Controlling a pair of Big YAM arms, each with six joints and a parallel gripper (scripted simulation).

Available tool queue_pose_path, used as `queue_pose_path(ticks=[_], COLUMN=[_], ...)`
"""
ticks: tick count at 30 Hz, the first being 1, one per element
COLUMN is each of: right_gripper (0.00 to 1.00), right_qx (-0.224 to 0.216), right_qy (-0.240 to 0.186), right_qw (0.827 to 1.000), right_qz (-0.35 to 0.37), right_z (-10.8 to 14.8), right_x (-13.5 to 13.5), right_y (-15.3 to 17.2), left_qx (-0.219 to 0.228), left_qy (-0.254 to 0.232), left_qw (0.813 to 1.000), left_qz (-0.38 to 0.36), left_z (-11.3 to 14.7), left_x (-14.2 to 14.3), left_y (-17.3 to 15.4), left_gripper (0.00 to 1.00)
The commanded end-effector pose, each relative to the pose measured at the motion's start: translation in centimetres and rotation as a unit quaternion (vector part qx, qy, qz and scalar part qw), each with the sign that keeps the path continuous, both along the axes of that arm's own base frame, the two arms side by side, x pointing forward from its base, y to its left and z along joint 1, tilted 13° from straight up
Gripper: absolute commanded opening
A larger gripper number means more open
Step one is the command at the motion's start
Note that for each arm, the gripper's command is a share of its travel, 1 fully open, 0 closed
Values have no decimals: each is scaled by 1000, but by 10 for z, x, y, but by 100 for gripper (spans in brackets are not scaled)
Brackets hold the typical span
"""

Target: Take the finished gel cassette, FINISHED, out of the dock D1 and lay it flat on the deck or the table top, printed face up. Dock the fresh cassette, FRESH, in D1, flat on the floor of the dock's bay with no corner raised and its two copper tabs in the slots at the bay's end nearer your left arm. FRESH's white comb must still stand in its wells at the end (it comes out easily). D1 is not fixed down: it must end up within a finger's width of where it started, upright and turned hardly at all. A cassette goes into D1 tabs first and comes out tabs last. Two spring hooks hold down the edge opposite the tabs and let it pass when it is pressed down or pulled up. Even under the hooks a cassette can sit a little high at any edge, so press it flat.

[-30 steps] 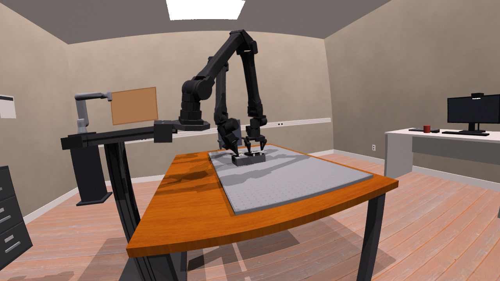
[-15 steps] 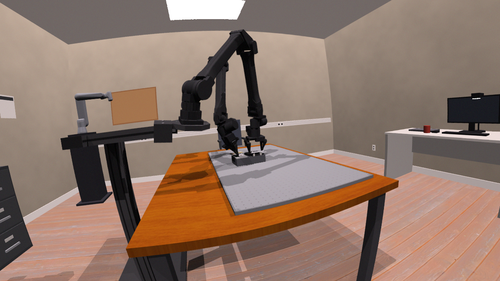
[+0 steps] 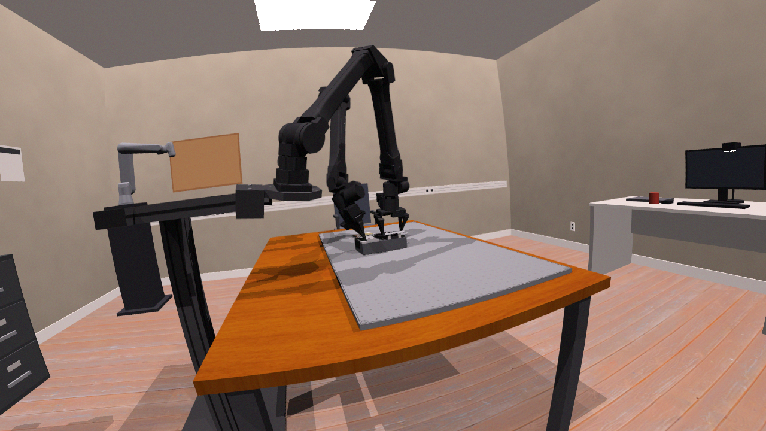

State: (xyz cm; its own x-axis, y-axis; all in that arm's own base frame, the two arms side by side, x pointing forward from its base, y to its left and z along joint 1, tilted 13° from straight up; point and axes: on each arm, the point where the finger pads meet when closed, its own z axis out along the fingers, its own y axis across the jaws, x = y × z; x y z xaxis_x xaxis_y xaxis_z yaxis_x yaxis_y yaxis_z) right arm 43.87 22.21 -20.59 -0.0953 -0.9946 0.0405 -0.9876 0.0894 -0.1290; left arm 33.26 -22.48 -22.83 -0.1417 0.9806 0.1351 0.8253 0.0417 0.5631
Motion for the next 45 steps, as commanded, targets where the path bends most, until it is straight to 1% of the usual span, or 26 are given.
queue_pose_path(ticks=[1, 45], right_gripper=[0, 0], right_qx=[4, 4], right_qy=[-7, -7], right_qw=[1000, 1000], right_qz=[1, 1], right_z=[4, 4], right_x=[2, 2], right_y=[2, 2], left_qx=[5, 5], left_qy=[6, 6], left_qw=[1000, 1000], left_qz=[1, 1], left_z=[-13, -25], left_x=[-3, -17], left_y=[7, 15], left_gripper=[0, 0])
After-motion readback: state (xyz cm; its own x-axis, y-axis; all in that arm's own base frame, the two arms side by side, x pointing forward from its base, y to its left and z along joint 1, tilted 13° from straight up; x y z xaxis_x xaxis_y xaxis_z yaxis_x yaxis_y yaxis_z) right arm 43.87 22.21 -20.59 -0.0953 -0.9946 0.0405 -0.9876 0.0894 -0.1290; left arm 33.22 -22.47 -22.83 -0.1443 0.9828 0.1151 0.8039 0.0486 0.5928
